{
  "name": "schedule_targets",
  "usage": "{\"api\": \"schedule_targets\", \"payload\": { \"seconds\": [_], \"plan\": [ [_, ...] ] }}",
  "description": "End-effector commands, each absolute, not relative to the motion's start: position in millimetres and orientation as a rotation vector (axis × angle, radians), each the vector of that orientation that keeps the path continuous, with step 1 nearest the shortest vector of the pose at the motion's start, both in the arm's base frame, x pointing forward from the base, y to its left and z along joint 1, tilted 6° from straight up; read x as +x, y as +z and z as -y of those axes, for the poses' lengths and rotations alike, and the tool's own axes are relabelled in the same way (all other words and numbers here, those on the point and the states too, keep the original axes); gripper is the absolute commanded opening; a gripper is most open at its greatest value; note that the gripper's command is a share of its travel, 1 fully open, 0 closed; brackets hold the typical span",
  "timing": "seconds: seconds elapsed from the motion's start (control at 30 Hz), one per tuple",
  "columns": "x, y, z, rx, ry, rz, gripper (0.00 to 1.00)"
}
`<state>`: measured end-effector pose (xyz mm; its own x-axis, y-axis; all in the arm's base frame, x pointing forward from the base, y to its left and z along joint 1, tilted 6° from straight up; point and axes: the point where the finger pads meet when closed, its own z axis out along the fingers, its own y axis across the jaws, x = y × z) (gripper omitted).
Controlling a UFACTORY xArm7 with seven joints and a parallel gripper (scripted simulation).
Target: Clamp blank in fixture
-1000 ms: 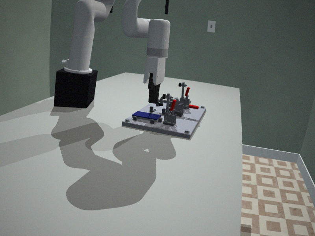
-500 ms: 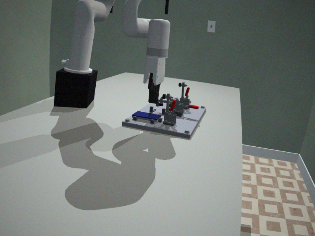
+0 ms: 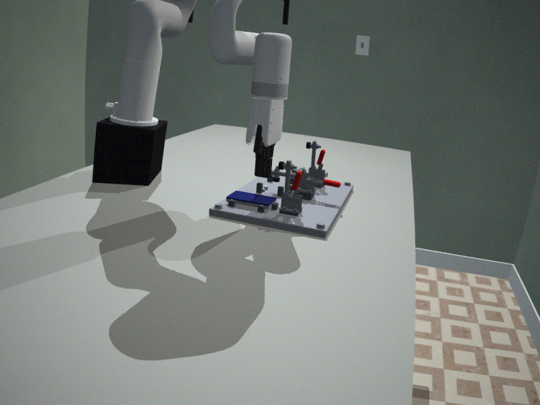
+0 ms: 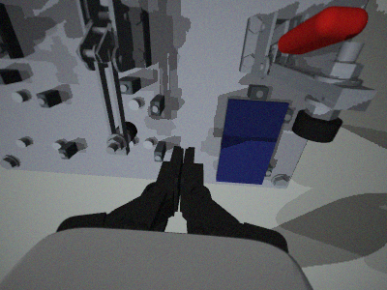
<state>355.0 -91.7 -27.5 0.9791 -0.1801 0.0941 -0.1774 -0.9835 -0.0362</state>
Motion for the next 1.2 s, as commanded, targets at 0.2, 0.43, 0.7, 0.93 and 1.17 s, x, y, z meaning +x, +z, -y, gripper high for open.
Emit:
{"api": "schedule_targets", "payload": {
  "seconds": [0.2, 0.43, 0.7, 0.93, 1.17],
  "plan": [
    [356, -27, 92, -3.098, -0.156, -0.279, 0.0],
    [353, -28, 94, -3.098, -0.156, -0.279, 0.0],
    [311, -32, 113, -3.098, -0.156, -0.279, 0.0],
    [276, -36, 130, -3.098, -0.156, -0.279, 0.0],
    [266, -37, 134, -3.098, -0.156, -0.279, 0.0]
  ]
}}
